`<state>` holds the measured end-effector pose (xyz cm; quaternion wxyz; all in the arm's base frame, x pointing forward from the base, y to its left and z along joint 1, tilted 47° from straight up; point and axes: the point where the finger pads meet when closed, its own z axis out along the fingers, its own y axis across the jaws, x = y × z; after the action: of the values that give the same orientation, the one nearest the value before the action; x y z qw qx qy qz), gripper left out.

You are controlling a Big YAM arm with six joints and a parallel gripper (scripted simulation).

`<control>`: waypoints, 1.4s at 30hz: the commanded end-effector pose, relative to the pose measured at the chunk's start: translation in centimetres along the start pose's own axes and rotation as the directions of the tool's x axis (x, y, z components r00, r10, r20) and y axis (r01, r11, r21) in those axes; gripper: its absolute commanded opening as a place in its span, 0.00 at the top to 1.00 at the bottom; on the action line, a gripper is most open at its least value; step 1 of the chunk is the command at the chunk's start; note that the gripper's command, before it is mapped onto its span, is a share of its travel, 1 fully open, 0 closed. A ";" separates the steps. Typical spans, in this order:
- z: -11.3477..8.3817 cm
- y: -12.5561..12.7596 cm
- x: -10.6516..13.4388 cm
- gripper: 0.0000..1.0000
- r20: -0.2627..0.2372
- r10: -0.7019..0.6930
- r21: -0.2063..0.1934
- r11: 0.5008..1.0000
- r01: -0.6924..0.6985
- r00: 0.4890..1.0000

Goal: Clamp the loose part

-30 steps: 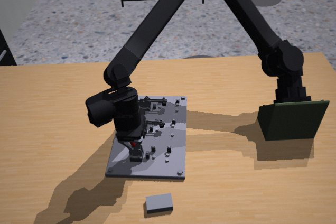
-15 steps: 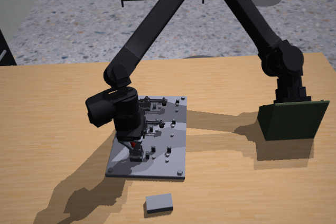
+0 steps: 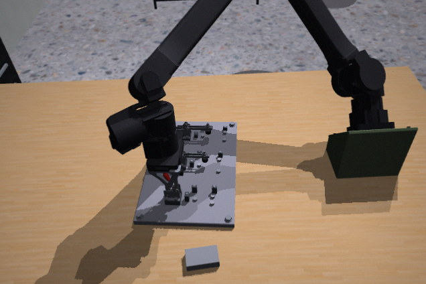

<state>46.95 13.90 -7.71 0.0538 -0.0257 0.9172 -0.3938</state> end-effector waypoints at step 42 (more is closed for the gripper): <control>-5.2 0.1 -1.2 0.08 0.020 0.023 -0.009 1.000 -0.023 1.000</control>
<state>46.68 16.43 -5.21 0.0552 -0.0219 0.9165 -0.3956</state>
